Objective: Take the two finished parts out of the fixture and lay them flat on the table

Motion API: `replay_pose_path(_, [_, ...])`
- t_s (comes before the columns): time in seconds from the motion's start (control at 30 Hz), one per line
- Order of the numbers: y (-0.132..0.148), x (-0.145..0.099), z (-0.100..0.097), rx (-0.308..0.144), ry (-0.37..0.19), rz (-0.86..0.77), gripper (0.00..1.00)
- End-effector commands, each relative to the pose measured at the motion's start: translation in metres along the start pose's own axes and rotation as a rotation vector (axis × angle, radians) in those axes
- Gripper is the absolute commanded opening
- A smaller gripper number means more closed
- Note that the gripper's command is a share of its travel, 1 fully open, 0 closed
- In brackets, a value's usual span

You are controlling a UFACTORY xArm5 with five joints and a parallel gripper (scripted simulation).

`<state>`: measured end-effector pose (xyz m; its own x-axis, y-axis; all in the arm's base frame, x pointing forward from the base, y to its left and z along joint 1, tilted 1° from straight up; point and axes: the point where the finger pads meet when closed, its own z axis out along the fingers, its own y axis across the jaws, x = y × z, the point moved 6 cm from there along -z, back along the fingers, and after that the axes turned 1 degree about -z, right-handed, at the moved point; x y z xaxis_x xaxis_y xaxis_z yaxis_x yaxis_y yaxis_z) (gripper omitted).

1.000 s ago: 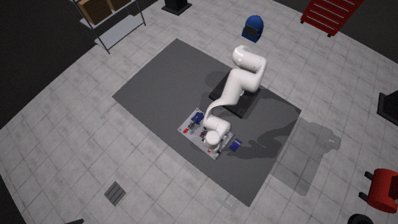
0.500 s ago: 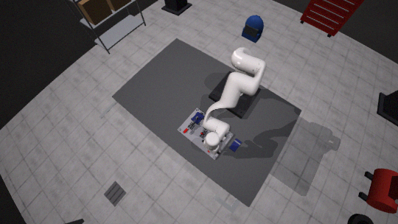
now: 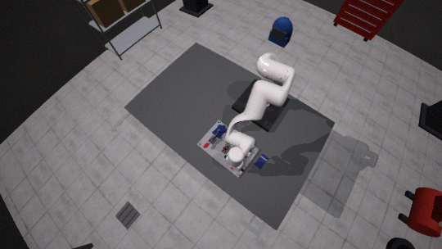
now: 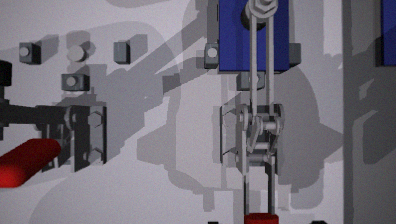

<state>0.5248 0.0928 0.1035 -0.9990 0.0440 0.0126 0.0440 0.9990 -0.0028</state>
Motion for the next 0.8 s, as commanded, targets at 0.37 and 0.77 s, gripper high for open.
replay_pose_path(0.37, [0.000, -0.002, 0.004, -0.001, -0.004, 0.000, 0.48])
replay_pose_path(0.77, [0.000, -0.003, 0.022, -0.001, -0.004, 0.000, 0.48])
